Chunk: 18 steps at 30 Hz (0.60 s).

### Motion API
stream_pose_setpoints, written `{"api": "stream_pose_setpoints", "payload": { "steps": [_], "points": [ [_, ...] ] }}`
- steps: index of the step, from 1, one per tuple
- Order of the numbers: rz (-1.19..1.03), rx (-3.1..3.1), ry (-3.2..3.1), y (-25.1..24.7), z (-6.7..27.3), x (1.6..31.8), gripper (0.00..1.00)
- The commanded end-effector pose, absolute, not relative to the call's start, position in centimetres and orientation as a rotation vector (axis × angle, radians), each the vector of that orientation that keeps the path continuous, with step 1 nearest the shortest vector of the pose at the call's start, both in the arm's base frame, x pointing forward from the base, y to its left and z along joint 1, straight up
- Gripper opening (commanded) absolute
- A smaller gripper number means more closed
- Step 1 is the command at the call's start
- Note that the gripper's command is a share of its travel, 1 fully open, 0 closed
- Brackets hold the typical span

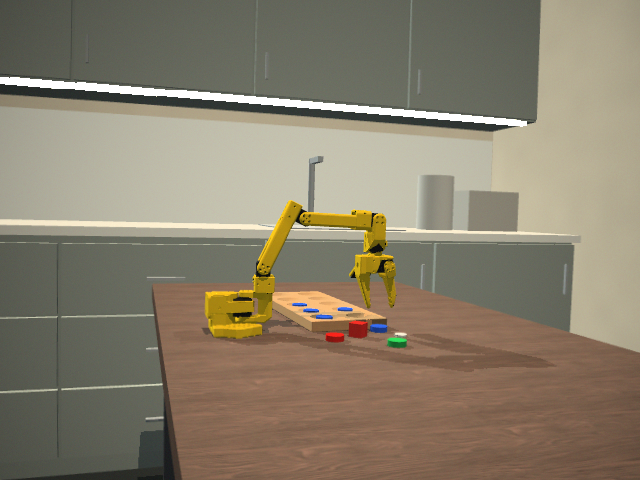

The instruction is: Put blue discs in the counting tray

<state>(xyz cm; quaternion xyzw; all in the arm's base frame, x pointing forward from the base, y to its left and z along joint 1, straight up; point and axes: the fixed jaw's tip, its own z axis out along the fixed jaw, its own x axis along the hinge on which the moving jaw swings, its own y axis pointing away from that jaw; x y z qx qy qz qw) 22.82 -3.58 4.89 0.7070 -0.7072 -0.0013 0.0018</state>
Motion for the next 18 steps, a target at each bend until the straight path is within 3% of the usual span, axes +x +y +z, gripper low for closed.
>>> {"api": "stream_pose_setpoints", "payload": {
  "steps": [1,18],
  "points": [
    [0.091,2.242,-2.259,-3.8,6.3,23.6,0.27],
    [0.091,2.242,-2.259,-3.8,3.8,23.8,0.27]
  ]
}}
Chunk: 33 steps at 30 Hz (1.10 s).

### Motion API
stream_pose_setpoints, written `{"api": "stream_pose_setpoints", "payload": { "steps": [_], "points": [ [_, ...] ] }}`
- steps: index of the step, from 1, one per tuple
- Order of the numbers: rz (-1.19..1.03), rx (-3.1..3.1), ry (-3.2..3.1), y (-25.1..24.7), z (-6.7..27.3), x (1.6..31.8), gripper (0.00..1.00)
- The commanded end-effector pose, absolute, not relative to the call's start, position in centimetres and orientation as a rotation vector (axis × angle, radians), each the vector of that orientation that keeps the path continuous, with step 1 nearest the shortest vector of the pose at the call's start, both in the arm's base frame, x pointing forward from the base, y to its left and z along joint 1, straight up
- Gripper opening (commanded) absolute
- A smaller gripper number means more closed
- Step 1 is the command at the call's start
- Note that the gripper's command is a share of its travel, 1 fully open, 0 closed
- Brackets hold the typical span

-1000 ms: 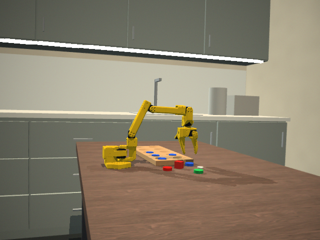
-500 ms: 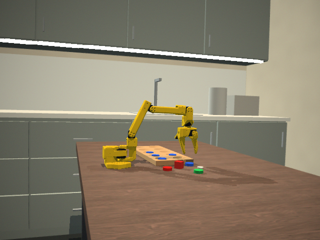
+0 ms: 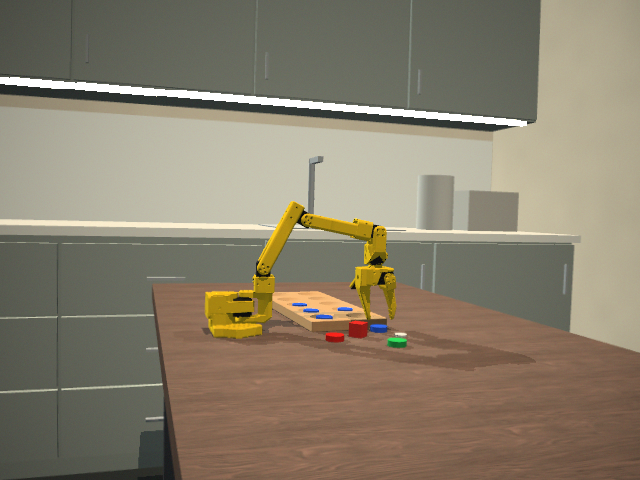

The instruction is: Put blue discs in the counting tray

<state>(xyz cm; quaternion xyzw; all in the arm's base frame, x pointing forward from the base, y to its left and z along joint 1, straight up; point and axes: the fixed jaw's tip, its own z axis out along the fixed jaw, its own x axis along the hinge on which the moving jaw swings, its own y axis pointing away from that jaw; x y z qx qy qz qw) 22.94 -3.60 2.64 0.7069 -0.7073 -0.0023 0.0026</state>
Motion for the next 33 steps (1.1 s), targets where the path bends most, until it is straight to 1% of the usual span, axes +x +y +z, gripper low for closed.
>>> {"api": "stream_pose_setpoints", "payload": {
  "steps": [1,33],
  "points": [
    [0.091,2.242,-2.259,-3.79,3.75,23.8,0.27],
    [0.101,2.246,-2.261,-3.76,3.74,23.72,0.27]
  ]
}}
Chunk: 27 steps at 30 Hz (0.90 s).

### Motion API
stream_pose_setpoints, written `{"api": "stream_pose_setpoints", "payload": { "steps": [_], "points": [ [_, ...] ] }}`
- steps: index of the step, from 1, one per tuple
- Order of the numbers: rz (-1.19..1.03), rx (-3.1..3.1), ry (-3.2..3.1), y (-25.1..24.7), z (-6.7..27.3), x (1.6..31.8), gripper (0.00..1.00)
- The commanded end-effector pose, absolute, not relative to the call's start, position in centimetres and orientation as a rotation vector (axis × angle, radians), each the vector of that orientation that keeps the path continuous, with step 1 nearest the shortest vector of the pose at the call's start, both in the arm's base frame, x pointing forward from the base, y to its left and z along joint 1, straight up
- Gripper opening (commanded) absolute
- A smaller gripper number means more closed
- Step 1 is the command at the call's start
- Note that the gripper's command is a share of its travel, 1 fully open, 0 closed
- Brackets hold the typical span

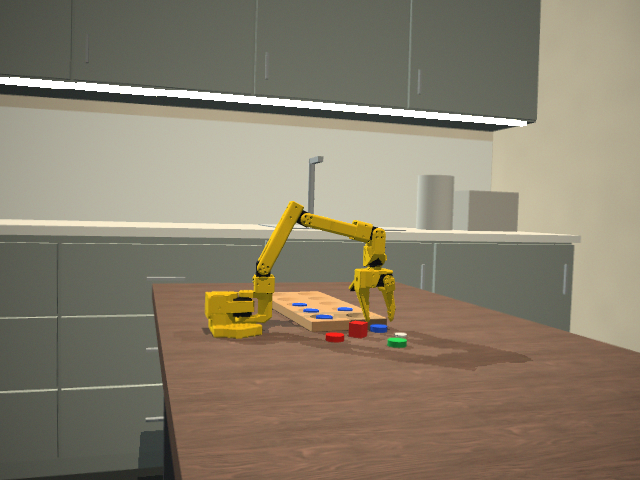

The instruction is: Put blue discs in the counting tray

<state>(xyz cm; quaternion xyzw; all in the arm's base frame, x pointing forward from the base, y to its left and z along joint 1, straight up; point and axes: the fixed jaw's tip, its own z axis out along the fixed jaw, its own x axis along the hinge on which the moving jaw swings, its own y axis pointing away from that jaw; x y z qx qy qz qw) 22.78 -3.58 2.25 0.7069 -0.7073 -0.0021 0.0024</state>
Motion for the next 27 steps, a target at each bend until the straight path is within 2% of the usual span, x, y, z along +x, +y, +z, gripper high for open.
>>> {"api": "stream_pose_setpoints", "payload": {
  "steps": [1,27],
  "points": [
    [0.101,2.246,-2.261,-3.8,3.7,23.7,0.27],
    [0.101,2.246,-2.261,-3.8,2.3,23.8,0.27]
  ]
}}
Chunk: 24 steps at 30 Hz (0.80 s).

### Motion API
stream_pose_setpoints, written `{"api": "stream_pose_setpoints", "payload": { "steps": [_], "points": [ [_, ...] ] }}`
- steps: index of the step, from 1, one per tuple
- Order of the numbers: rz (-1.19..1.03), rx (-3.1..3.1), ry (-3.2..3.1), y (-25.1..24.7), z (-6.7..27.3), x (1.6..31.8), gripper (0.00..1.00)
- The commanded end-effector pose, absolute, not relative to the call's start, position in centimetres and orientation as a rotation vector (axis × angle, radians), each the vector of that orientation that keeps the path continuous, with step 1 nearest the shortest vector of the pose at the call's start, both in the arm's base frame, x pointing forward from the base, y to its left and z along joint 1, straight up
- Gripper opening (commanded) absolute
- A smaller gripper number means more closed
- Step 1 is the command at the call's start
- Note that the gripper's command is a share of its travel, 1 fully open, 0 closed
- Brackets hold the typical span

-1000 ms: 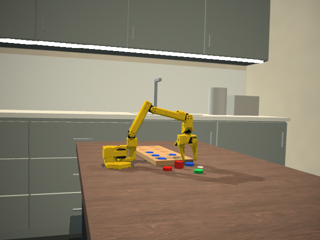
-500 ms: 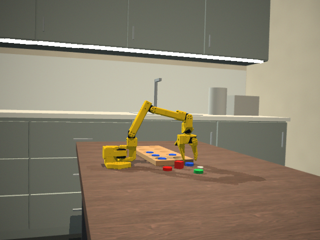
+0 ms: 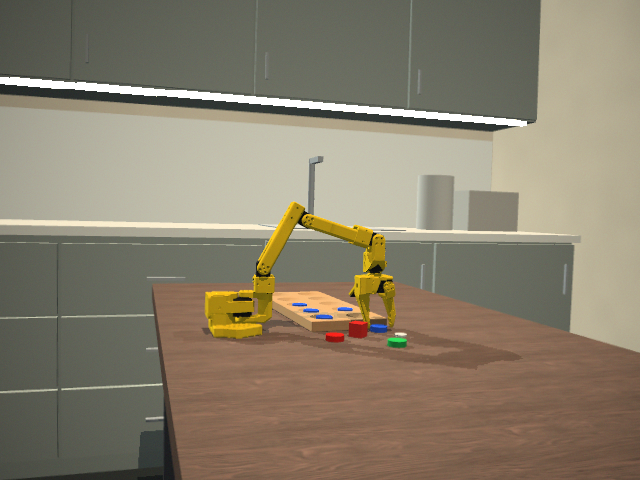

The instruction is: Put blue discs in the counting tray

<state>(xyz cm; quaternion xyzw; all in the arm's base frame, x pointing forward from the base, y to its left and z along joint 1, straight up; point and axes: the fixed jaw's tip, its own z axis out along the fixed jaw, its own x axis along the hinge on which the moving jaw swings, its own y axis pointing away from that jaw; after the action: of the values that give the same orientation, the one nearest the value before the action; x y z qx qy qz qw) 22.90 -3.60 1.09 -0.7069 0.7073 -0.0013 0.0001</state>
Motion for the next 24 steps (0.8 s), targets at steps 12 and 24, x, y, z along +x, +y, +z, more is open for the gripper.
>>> {"api": "stream_pose_setpoints", "payload": {
  "steps": [12,24],
  "points": [
    [-0.091,-2.183,2.196,-3.76,2.23,23.77,0.27],
    [-0.088,-2.185,2.197,-3.75,2.18,23.77,0.27]
  ]
}}
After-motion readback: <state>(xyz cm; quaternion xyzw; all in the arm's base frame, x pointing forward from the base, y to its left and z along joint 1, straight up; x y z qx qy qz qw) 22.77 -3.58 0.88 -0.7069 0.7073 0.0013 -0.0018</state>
